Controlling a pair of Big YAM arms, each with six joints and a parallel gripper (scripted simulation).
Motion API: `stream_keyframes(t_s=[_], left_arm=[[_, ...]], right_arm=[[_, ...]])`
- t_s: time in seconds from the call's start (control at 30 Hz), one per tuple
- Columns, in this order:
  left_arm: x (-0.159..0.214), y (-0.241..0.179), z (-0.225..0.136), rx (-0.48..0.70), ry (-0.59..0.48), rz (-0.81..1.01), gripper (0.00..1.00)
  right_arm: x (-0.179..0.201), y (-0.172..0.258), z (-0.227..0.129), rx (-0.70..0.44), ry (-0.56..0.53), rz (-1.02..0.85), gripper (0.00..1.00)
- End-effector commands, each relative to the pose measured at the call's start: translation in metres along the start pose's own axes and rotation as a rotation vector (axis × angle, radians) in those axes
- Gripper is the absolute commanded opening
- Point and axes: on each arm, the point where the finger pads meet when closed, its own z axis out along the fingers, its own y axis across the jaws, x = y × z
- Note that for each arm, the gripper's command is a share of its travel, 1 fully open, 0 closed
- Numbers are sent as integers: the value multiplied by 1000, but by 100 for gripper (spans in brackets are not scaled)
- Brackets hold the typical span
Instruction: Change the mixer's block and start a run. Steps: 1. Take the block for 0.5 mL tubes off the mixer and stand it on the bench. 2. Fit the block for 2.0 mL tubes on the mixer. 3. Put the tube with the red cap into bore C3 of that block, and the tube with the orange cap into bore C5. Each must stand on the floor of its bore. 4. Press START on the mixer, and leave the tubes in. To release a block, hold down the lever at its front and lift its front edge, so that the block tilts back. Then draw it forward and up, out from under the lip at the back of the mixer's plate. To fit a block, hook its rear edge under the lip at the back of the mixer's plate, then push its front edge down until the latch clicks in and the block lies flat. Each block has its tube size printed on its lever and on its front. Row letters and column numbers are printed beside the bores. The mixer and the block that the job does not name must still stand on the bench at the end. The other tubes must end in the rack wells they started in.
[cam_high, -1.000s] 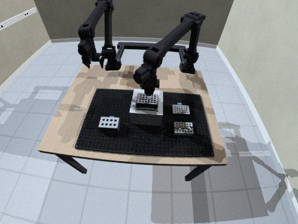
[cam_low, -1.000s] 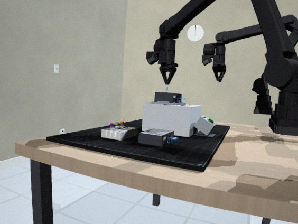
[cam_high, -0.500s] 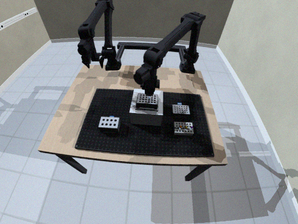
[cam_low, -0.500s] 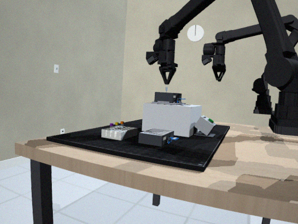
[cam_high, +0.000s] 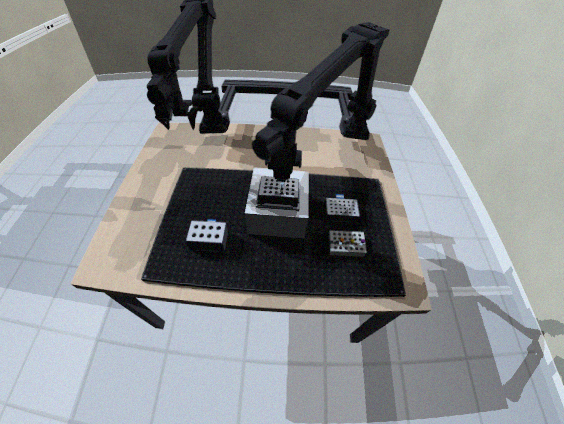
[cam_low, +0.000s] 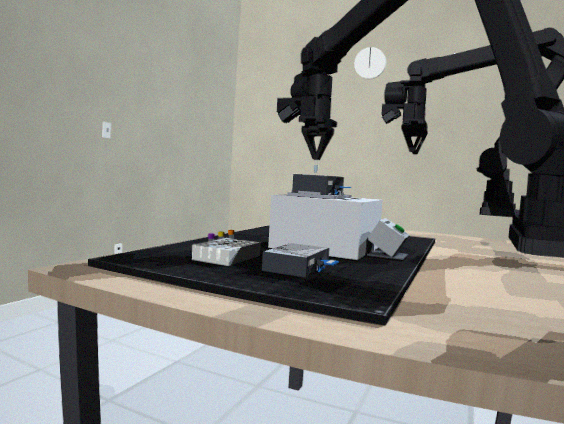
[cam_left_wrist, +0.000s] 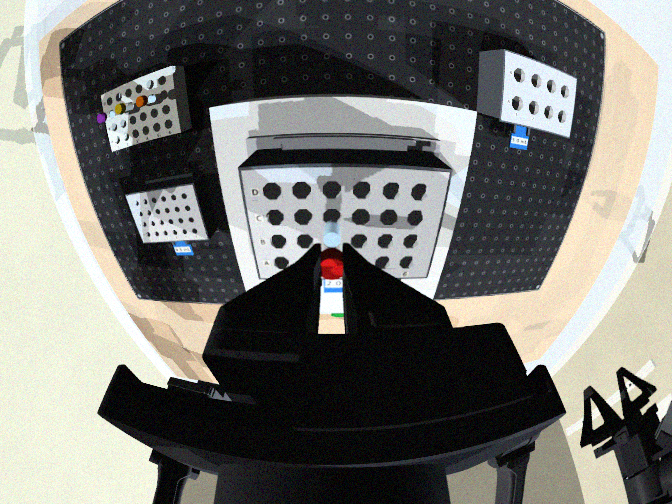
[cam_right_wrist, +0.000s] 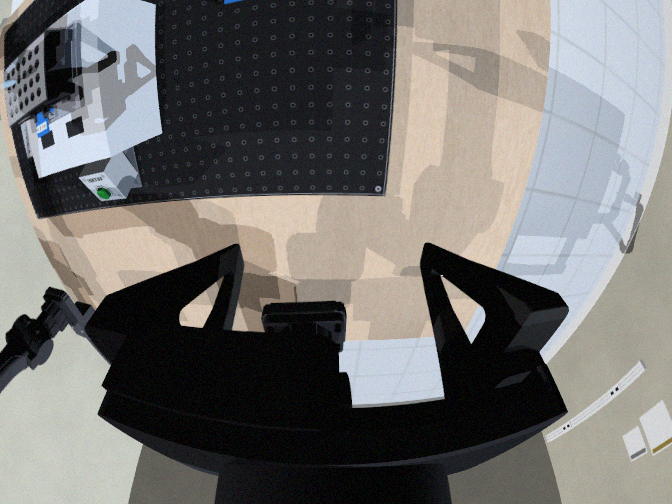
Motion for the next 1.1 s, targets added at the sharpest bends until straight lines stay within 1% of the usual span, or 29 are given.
stream_keyframes(t_s=[0.0, 0.13, 0.27, 0.63, 1.07], left_arm=[[-15, -15, -4, 21, -27, 11, 9], [-18, -11, -4, 21, -27, 2, 9], [-14, -6, 2, 11, -12, -1, 9], [-5, 6, -6, 12, -12, -9, 9], [-11, -14, -24, 38, -50, 12, 9]], right_arm=[[0, 0, -2, -1, -4, 0, 100], [1, 0, -1, -1, -2, -1, 100], [-5, -1, -8, 0, -20, 1, 100], [-17, -3, -23, 3, -56, 3, 100], [-20, -3, -27, 3, -65, 4, 100]])
